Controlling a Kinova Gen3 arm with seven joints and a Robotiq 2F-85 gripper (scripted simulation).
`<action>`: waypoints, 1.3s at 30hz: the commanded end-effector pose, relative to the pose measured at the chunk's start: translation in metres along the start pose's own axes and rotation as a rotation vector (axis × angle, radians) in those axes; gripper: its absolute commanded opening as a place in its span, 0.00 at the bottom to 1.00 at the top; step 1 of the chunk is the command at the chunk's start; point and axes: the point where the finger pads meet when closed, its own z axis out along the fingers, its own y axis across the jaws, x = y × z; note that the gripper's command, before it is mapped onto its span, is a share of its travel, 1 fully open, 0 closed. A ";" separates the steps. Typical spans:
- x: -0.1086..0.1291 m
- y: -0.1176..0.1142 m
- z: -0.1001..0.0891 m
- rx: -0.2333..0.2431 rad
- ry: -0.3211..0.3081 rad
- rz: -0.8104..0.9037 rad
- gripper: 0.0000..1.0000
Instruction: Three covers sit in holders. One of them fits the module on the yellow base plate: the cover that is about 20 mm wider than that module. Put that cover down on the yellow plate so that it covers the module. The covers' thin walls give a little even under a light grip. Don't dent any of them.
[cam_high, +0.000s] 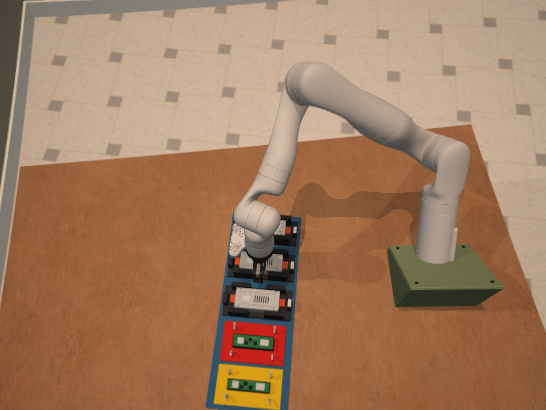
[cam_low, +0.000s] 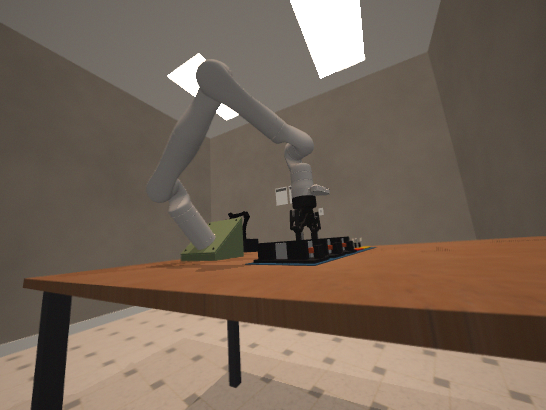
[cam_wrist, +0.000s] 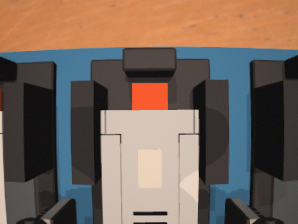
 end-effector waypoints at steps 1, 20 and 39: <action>0.000 0.000 0.001 0.001 0.002 0.000 1.00; 0.000 0.000 0.009 0.001 0.002 0.000 0.70; 0.000 0.000 0.009 0.001 0.002 0.000 0.70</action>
